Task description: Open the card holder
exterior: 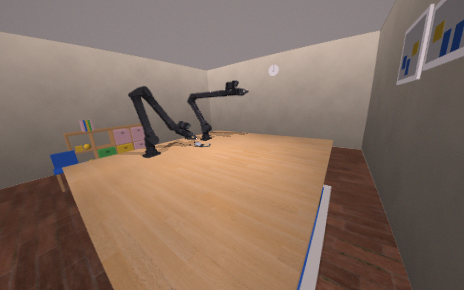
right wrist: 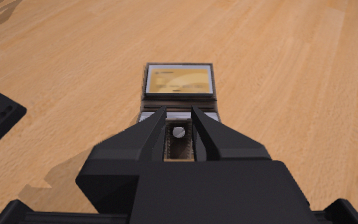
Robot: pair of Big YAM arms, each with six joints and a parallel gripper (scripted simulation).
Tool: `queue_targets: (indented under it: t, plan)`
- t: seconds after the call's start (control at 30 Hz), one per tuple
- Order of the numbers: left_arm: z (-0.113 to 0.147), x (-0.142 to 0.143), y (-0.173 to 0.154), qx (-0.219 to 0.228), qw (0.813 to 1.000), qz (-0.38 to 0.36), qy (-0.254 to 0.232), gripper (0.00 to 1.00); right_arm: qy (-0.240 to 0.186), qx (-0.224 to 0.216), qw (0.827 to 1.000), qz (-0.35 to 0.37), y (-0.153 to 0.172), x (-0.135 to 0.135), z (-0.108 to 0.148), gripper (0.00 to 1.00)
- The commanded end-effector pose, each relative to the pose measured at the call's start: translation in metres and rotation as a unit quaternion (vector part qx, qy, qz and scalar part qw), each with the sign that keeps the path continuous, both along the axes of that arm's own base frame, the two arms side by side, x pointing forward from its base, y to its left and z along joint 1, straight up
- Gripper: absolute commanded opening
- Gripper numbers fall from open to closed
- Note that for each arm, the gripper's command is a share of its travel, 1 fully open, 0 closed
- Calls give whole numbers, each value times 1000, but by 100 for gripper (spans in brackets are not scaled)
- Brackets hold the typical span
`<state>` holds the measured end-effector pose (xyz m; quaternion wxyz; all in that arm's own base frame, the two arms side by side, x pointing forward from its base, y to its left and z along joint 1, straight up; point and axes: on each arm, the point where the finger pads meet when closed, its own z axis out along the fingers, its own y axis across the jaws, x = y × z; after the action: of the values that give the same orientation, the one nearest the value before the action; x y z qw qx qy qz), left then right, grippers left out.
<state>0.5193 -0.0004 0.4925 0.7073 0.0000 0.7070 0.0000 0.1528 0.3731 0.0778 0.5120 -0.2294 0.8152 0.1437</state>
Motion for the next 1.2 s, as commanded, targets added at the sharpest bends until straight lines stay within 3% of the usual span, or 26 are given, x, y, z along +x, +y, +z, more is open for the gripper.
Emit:
queue_targets:
  t: [0.0,0.33,0.37,0.5,0.93,1.17]
  plan:
    - [-4,-2,-4,5,1000,-3,2,36,4,10,1000,1,0,-6,-6,21]
    - [-4,-2,-4,5,1000,-3,2,36,4,10,1000,1,-3,-12,-14,21]
    - [-4,-2,-4,5,1000,-3,2,36,-1,2,1000,6,-2,-12,-13,43]
    - [-4,-2,-4,5,1000,-3,2,36,-2,14,1000,1,3,-7,-2,43]
    - [-4,-2,-4,5,1000,-3,2,36,-2,9,1000,0,-1,-6,-5,43]
    - [-4,-2,-4,5,1000,-3,2,36,-3,23,1000,0,14,-6,32,43]
